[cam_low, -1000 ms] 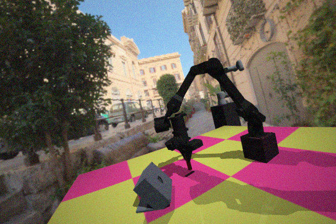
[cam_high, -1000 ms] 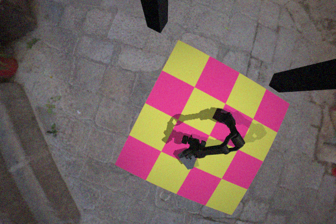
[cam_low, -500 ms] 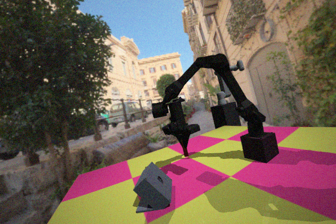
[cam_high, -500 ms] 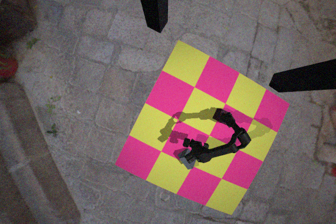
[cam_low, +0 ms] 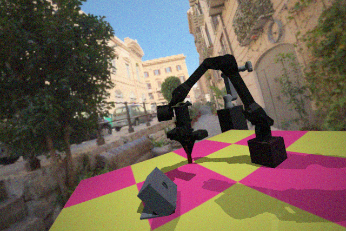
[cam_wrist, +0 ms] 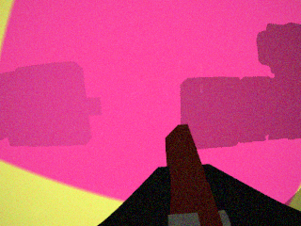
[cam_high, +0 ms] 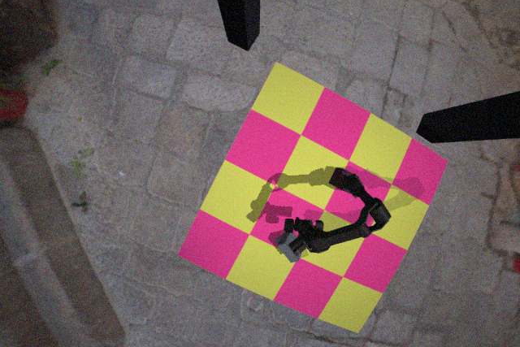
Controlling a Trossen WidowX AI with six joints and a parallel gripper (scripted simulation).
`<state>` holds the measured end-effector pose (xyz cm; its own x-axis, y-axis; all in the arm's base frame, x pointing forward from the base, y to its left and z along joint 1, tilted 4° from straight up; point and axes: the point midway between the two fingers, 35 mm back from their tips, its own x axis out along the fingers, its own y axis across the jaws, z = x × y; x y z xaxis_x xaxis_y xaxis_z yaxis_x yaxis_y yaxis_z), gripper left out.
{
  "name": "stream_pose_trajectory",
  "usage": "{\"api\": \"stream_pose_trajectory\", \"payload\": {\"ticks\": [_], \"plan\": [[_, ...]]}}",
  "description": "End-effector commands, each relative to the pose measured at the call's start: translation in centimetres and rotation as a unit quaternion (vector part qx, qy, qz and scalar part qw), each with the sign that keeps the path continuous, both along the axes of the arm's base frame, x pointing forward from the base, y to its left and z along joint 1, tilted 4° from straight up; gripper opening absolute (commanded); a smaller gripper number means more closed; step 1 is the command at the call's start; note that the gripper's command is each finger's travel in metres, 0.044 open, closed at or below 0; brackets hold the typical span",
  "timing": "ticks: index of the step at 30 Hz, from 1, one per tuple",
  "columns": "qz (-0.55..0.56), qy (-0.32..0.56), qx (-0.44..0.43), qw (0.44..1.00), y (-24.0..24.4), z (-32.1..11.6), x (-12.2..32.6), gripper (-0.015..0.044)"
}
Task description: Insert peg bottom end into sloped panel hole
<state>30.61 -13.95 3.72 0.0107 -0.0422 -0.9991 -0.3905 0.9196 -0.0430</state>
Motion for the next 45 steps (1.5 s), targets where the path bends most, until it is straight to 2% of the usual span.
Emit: {"api": "stream_pose_trajectory", "payload": {"ticks": [1,45], "plan": [[0.024,-0.005,-0.008,1.000,0.2,0.0,0.1,0.0000],[0.293,-0.046,-0.099,0.950,2.7,-0.9,1.9,0.0000]]}}
